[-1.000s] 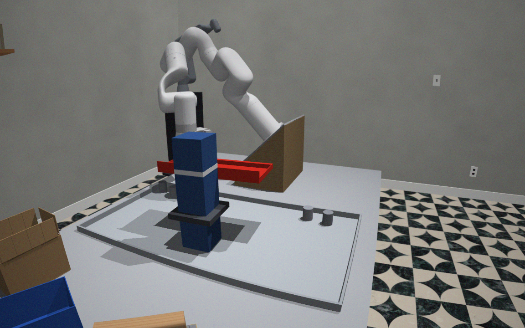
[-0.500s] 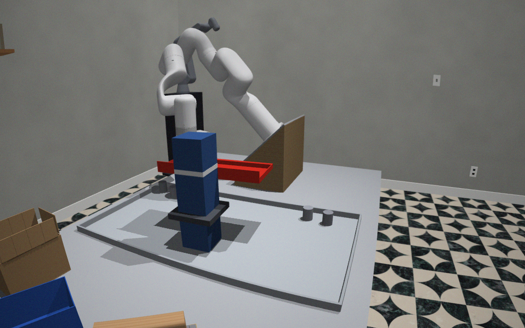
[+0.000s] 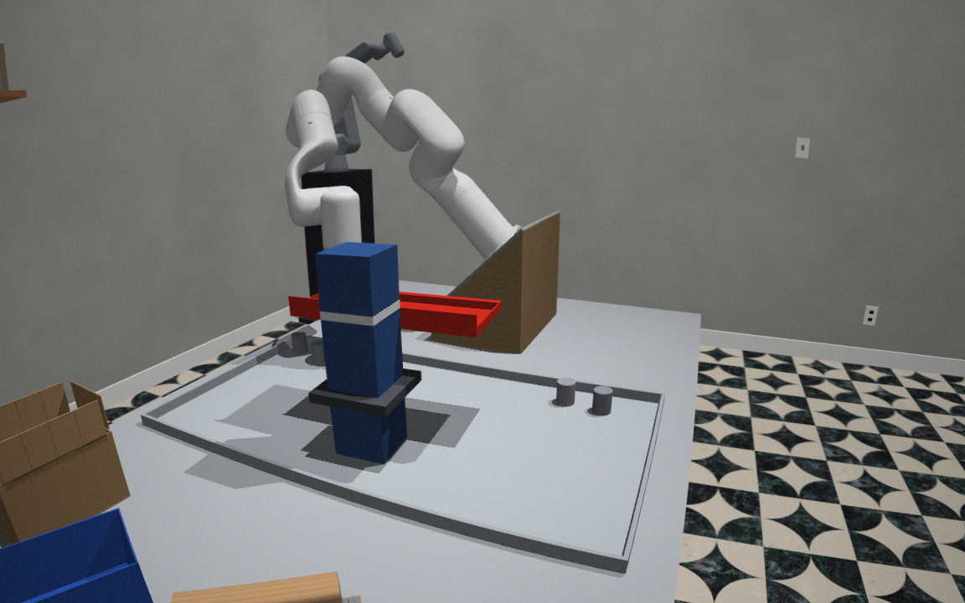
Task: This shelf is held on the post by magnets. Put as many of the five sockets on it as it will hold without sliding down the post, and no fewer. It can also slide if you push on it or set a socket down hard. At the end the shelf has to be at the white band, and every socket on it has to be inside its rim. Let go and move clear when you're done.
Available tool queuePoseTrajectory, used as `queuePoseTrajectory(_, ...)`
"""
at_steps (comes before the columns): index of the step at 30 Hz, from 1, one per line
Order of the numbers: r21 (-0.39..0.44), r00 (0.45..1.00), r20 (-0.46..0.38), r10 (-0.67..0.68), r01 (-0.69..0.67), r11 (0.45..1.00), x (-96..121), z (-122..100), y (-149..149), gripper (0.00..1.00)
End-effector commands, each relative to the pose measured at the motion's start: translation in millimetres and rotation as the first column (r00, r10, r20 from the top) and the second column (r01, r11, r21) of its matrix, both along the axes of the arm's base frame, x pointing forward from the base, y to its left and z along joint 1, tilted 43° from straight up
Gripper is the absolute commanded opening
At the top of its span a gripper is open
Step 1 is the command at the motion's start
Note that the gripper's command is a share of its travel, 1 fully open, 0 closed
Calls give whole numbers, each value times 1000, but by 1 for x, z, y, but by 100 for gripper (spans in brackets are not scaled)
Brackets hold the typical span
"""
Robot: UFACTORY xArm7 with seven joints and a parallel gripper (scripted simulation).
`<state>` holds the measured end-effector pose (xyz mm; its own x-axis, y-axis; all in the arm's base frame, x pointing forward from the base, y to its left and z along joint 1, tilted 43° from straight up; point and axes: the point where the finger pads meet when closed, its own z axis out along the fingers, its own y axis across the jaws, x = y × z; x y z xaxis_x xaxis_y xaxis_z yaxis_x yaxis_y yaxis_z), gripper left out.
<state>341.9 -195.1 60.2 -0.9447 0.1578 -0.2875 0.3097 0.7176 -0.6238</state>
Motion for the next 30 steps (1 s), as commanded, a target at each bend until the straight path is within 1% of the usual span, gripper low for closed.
queuePoseTrajectory(1, 0, 1000, 2, 3, -3, 1000, 1, 0, 0, 61)
queuePoseTrajectory(9, 0, 1000, 2, 3, -3, 1000, 3, -12, -11, 61)
queuePoseTrajectory(28, 0, 1000, 2, 3, -3, 1000, 4, -15, -14, 61)
queuePoseTrajectory(29, 0, 1000, 2, 3, -3, 1000, 4, -15, -14, 0)
queuePoseTrajectory(30, 0, 1000, 2, 3, -3, 1000, 4, -15, -14, 0)
